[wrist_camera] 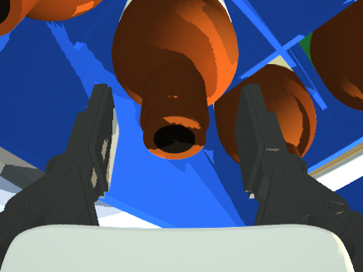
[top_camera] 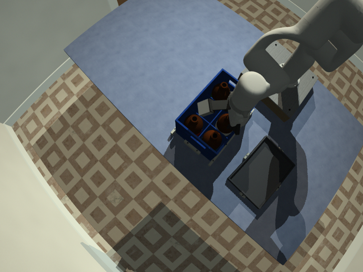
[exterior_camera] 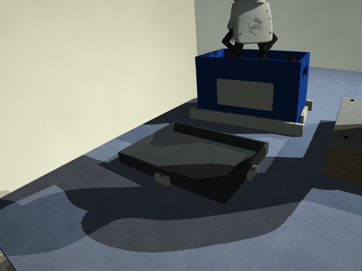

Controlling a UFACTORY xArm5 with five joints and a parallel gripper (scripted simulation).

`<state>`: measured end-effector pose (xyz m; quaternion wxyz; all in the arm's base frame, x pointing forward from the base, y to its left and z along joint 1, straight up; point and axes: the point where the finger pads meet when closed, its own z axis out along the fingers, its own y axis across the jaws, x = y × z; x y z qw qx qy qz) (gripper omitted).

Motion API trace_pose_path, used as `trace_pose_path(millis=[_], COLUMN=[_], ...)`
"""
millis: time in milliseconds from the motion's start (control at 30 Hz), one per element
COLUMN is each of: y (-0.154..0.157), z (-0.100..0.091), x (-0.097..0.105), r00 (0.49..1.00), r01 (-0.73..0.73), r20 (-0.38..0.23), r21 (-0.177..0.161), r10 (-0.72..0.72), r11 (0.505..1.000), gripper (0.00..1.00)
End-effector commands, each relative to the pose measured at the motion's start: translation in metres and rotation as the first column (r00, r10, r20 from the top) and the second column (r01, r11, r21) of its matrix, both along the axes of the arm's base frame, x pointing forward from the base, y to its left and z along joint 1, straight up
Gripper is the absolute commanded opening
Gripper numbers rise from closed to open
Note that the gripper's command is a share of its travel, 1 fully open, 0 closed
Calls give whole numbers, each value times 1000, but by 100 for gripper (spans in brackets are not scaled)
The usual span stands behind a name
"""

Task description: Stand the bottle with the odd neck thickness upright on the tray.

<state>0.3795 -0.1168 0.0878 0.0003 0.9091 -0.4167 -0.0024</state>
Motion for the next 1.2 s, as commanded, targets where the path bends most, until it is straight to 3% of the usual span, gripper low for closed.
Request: trace_pose_path(millis=[0,33,1167], y=[0,0,0], z=[1,1,1], x=[1,1,1], r00=[1000,1000,1000], r01=[0,0,0], r20=[3,3,3], r21=[-1,-1,-1], r10=[0,0,0], r11=[1000,1000,1000], gripper=[65,0,0])
